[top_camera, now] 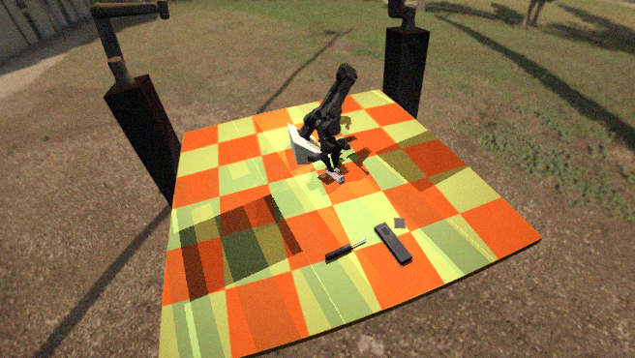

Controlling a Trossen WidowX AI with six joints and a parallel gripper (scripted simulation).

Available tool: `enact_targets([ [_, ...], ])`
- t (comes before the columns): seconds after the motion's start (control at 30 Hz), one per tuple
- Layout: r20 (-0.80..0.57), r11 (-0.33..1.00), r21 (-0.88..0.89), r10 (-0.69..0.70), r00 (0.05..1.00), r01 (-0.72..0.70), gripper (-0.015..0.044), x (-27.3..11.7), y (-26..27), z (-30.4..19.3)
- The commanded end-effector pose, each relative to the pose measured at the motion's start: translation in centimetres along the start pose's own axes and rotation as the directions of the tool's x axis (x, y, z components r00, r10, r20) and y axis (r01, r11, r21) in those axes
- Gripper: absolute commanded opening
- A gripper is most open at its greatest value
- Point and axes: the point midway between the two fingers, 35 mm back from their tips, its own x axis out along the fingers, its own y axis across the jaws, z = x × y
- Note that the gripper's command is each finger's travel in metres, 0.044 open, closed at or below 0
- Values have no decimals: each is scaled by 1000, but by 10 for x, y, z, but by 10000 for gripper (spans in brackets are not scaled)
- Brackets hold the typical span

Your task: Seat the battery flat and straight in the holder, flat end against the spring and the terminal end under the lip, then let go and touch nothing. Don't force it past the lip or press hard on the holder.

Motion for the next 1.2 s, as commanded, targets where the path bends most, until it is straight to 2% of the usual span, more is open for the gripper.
enact_targets([
  [0.0, -31, 1000, 1, -12, 999, 12, 64, 2, -2, -3],
  [1.17, -226, 1000, -18, -23, 974, 19, 64, 11, -3, 4],
])
